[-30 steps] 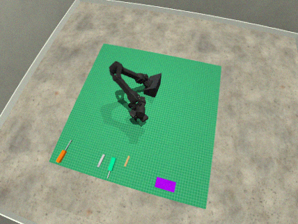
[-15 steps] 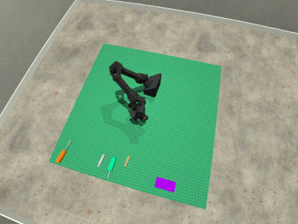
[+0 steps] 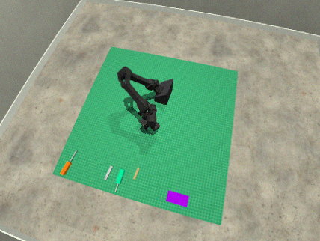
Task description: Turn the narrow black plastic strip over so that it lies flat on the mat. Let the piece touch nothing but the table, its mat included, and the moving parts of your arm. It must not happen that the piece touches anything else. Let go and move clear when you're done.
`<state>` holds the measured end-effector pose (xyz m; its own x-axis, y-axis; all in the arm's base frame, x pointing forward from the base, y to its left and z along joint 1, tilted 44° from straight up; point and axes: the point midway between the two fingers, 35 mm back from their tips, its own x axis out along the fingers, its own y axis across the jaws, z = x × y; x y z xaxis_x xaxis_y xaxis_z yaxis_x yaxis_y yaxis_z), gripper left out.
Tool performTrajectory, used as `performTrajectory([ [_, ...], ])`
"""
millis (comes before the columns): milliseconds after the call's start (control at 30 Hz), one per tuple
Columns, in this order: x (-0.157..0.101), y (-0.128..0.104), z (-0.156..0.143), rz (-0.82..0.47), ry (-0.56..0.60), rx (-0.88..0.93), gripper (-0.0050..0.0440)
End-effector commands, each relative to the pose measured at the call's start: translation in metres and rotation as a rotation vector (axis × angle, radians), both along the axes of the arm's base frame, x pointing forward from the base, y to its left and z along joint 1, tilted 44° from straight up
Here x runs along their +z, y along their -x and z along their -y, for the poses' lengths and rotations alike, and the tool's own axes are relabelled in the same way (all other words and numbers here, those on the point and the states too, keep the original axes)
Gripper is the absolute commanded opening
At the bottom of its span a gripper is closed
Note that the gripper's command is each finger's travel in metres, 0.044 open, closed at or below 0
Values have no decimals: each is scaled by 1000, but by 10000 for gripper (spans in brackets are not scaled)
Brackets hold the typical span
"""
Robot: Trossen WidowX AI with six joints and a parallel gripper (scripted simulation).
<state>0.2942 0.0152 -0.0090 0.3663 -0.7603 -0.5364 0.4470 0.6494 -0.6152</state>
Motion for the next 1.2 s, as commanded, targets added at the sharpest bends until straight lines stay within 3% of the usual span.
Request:
performTrajectory([
  [0,2,-5,-2,13,-17,-14,163],
  [167,-7,6,3,-29,-25,-38,163],
  [1167,-4,3,2,-15,-28,-34,163],
])
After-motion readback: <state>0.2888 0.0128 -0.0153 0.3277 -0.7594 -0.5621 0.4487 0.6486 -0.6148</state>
